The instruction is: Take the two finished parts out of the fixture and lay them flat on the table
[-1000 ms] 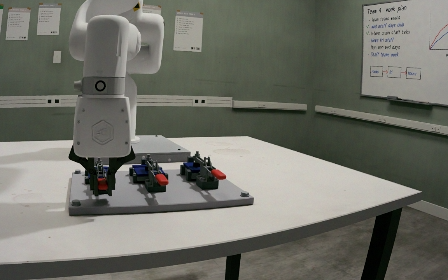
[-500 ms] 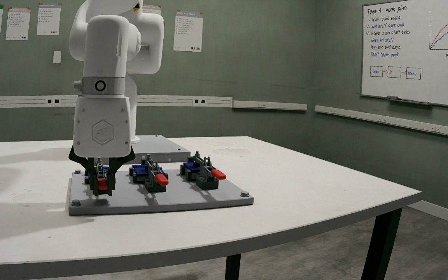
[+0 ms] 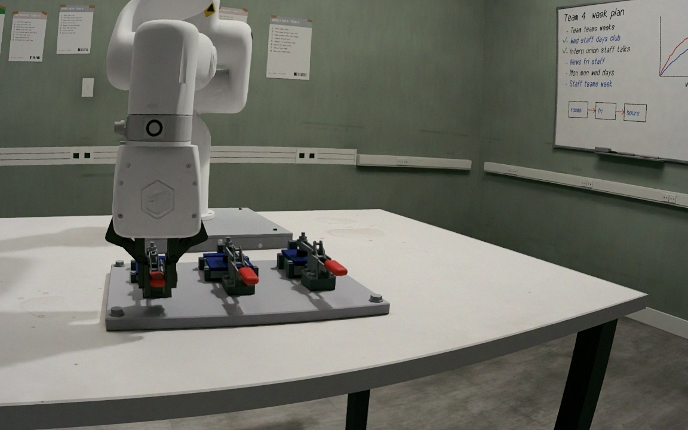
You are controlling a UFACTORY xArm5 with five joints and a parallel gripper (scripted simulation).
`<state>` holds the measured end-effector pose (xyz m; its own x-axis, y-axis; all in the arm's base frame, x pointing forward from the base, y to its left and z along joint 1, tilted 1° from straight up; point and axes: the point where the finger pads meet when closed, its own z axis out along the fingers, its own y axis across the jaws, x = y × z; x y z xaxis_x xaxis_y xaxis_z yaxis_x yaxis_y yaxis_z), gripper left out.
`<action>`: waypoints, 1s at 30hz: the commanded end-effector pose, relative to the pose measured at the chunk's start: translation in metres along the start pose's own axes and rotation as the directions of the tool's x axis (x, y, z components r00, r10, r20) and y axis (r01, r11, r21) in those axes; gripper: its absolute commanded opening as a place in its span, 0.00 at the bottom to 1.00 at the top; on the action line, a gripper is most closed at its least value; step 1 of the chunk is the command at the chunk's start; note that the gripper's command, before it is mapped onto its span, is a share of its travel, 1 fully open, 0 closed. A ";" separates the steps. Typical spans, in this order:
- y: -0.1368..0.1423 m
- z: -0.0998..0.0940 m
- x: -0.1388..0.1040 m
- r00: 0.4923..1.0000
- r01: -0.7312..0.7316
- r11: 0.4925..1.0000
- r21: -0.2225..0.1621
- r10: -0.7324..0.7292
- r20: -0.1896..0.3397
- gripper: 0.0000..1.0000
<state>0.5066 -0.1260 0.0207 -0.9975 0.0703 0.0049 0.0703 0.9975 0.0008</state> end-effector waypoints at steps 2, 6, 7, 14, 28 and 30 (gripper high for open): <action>0.000 -0.004 -0.001 1.000 0.000 1.000 0.001 0.000 0.005 0.00; 0.000 -0.006 0.000 1.000 0.000 1.000 0.001 0.000 0.005 0.00; 0.000 -0.006 0.000 1.000 0.000 1.000 0.001 0.000 0.005 0.00; 0.000 -0.009 0.002 1.000 0.000 1.000 0.001 0.000 0.005 0.00; 0.000 -0.018 0.009 1.000 0.000 1.000 0.001 0.000 0.005 0.00; 0.000 -0.018 0.009 1.000 0.000 1.000 0.001 0.000 0.005 0.00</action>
<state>0.4972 -0.1255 0.0359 -0.9975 0.0702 0.0038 0.0702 0.9975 0.0006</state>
